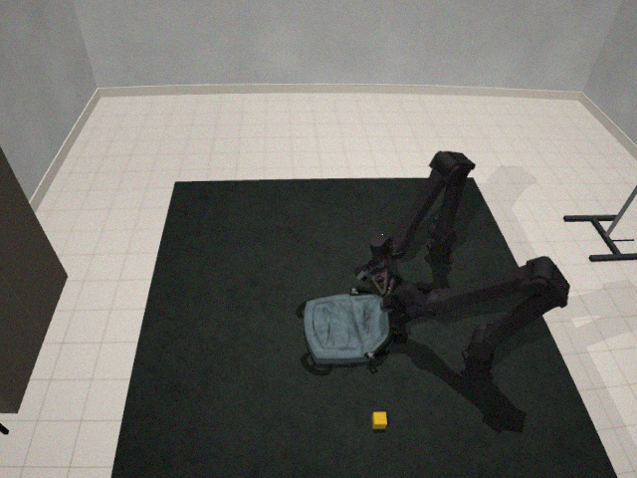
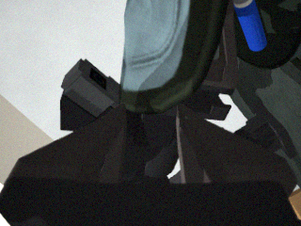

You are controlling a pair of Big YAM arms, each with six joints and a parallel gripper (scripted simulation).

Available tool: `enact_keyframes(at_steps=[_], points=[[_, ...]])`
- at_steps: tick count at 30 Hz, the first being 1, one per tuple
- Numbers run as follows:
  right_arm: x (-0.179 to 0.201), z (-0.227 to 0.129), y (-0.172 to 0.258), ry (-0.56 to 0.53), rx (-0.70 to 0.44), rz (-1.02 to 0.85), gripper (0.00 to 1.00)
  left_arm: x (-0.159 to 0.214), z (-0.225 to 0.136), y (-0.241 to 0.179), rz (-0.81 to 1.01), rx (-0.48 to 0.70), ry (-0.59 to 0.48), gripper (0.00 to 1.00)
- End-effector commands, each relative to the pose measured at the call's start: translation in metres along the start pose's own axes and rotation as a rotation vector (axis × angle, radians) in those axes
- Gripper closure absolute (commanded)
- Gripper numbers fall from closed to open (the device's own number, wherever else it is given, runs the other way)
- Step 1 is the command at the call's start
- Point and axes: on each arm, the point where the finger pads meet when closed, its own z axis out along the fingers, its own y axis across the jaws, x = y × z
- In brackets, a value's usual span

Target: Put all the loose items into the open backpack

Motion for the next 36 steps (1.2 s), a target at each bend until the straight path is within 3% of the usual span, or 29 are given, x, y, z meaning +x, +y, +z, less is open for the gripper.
enact_keyframes(at_steps=[1,5,6,10,14,19,24,36], points=[[-0.002,0.008,0.023,0.015,-0.021,-0.055,0.68,-0.024,-0.003,-0.008,-0.011,0.013,-0.048,0.57],[-0.002,0.008,0.023,0.015,-0.021,-0.055,0.68,-0.024,-0.003,-0.008,-0.011,0.013,-0.048,0.57],[-0.002,0.008,0.023,0.015,-0.021,-0.055,0.68,-0.024,-0.003,-0.008,-0.011,0.013,-0.048,0.5],[-0.002,0.008,0.023,0.015,-0.021,-0.055,0.68,-0.024,-0.003,-0.009,-0.011,0.013,-0.048,0.5],[-0.003,0.008,0.024,0.015,-0.021,-0.055,0.68,-0.01,-0.019,-0.006,-0.007,0.01,-0.026,0.5],[-0.003,0.008,0.024,0.015,-0.021,-0.055,0.68,-0.033,-0.032,-0.014,-0.019,0.024,-0.062,0.5],[-0.003,0.009,0.024,0.015,-0.021,-0.055,0.68,-0.015,-0.047,-0.008,-0.011,0.014,-0.035,0.5],[-0.004,0.009,0.025,0.015,-0.021,-0.055,0.68,-0.041,-0.089,-0.017,-0.027,0.034,-0.076,0.5]])
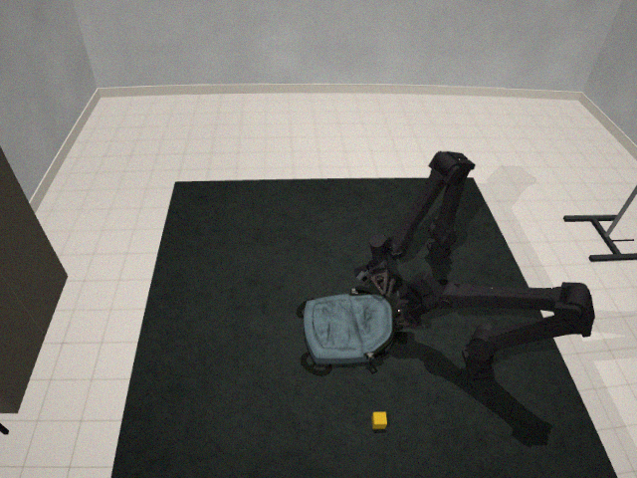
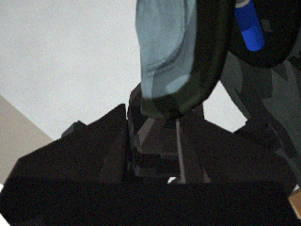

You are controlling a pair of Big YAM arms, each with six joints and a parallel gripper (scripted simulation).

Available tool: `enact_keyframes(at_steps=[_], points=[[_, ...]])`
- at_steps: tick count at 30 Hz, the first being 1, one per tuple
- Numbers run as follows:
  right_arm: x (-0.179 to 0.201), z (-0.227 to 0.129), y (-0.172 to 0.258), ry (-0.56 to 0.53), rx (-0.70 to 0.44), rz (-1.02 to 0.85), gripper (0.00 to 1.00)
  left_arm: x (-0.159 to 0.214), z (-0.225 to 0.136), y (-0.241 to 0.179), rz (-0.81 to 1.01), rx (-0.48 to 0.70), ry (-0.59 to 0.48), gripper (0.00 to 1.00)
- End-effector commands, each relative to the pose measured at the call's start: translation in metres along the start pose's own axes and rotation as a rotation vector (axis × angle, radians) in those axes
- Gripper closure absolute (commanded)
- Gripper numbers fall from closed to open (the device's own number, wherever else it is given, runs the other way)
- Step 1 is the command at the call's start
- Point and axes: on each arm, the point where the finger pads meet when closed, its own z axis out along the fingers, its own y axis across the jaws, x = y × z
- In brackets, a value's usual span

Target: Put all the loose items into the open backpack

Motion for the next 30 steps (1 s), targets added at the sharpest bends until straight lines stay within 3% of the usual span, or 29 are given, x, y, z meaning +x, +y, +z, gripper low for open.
enact_keyframes(at_steps=[1,23,26,27,30], points=[[-0.003,0.009,0.026,0.015,-0.022,-0.058,0.68,-0.04,-0.023,-0.013,-0.038,0.023,-0.07,0.5],[-0.004,0.01,0.027,0.015,-0.023,-0.058,0.68,-0.037,-0.096,-0.011,-0.044,0.031,-0.067,0.5],[-0.004,0.01,0.027,0.015,-0.023,-0.058,0.68,-0.025,-0.091,-0.008,-0.035,0.021,-0.049,0.5],[-0.004,0.01,0.027,0.015,-0.023,-0.058,0.68,-0.008,-0.075,0.015,-0.022,-0.008,-0.017,0.32],[-0.004,0.01,0.027,0.015,-0.023,-0.058,0.68,-0.016,-0.066,0.047,-0.023,-0.011,-0.037,0.32]])
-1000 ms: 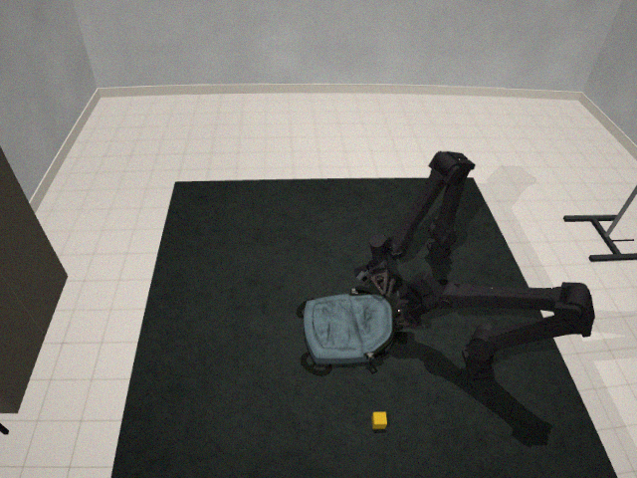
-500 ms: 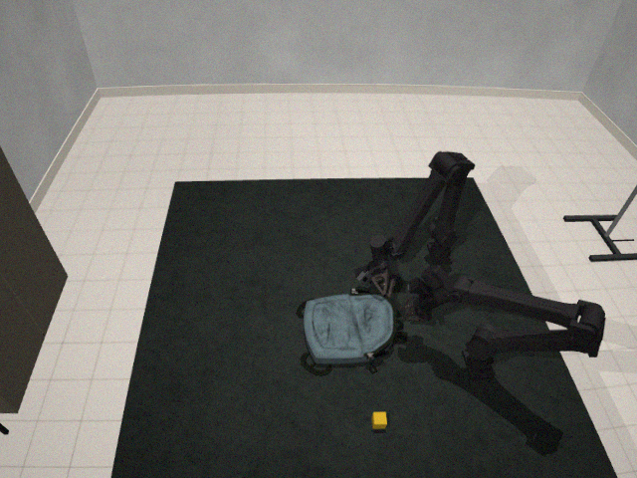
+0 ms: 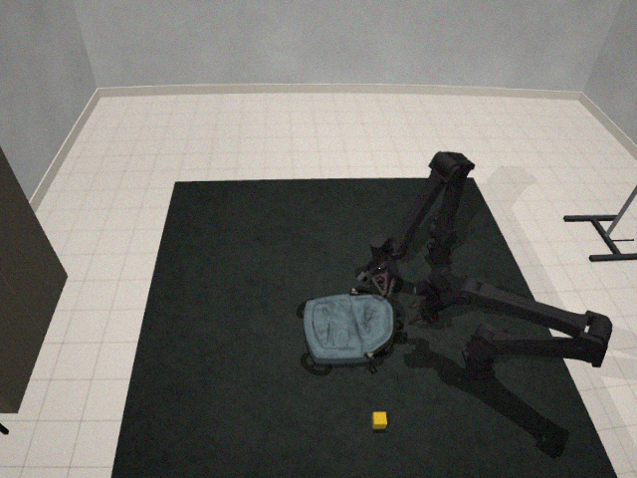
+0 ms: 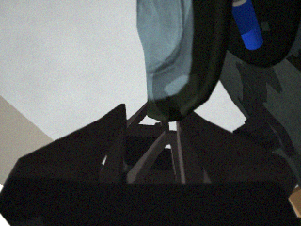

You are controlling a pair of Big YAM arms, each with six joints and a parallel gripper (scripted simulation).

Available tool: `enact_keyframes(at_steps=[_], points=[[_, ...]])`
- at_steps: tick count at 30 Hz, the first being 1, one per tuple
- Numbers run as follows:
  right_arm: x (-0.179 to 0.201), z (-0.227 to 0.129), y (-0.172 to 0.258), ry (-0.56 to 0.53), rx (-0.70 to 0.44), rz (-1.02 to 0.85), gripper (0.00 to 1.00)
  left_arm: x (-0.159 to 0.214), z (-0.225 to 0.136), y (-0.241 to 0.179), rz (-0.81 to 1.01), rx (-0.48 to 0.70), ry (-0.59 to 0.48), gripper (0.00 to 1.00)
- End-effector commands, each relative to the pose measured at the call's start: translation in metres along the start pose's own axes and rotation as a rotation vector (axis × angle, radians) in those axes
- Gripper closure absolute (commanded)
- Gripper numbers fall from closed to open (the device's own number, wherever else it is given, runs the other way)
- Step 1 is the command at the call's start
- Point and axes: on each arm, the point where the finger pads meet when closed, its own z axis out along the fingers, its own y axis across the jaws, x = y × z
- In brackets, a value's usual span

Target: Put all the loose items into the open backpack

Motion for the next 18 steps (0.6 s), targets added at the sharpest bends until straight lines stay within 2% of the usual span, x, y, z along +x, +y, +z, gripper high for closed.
enact_keyframes(at_steps=[1,3,4,6,9,10,18], points=[[-0.005,0.007,0.029,0.011,-0.027,-0.06,0.68,-0.022,0.002,0.032,-0.015,-0.025,-0.055,0.32],[-0.005,0.007,0.029,0.011,-0.027,-0.06,0.68,-0.022,0.002,0.032,-0.015,-0.025,-0.055,0.32],[-0.005,0.007,0.029,0.011,-0.027,-0.06,0.68,-0.057,-0.011,0.038,-0.027,-0.014,-0.112,0.32],[-0.005,0.007,0.029,0.011,-0.027,-0.06,0.68,-0.023,0.015,0.067,-0.024,-0.04,-0.037,0.32],[-0.005,0.007,0.029,0.011,-0.027,-0.06,0.68,-0.028,0.024,0.102,-0.025,-0.049,-0.039,0.32],[-0.005,0.007,0.029,0.011,-0.027,-0.06,0.68,-0.061,0.01,0.101,-0.025,-0.048,-0.098,0.32],[-0.005,0.007,0.029,0.011,-0.027,-0.06,0.68,-0.07,0.039,0.2,-0.016,-0.079,-0.087,0.32]])
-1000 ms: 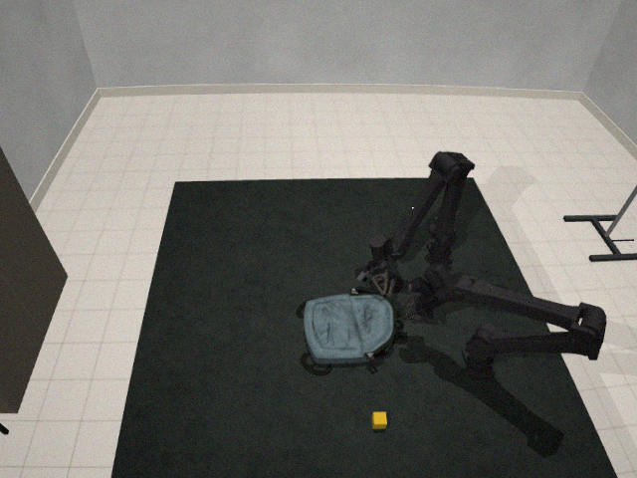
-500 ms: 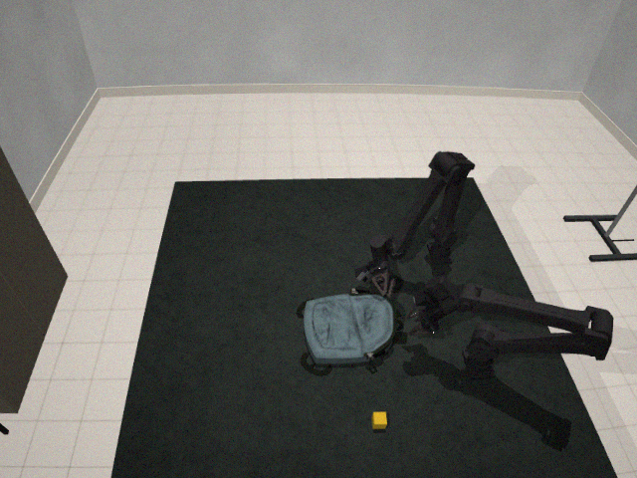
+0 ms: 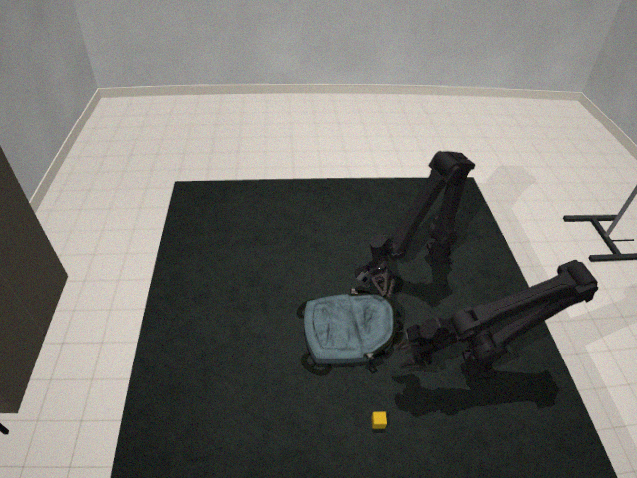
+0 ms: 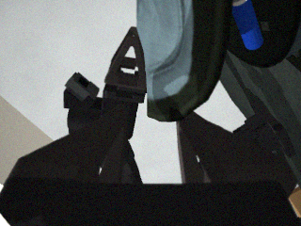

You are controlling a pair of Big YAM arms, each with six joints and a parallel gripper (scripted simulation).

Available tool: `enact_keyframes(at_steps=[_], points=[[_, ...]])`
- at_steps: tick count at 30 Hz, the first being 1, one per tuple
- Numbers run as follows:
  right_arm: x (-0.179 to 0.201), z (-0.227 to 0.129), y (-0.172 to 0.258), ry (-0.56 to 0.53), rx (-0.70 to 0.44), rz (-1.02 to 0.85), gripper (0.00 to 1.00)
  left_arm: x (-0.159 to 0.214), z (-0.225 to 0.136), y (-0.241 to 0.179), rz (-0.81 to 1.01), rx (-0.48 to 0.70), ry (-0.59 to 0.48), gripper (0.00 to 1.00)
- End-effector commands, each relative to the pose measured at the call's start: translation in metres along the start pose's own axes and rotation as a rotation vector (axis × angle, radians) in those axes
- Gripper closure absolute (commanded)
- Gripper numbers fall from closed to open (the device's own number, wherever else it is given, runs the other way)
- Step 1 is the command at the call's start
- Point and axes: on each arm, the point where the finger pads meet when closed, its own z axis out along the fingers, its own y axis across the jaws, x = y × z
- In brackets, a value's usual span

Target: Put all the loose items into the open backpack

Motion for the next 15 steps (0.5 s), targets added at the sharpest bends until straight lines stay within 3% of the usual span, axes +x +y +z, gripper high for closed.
enact_keyframes(at_steps=[1,15], points=[[-0.005,0.007,0.029,0.011,-0.027,-0.06,0.68,-0.048,0.013,0.03,0.113,0.001,-0.055,0.32],[-0.005,0.007,0.029,0.011,-0.027,-0.06,0.68,-0.07,0.065,0.169,0.107,-0.037,-0.032,0.32]])
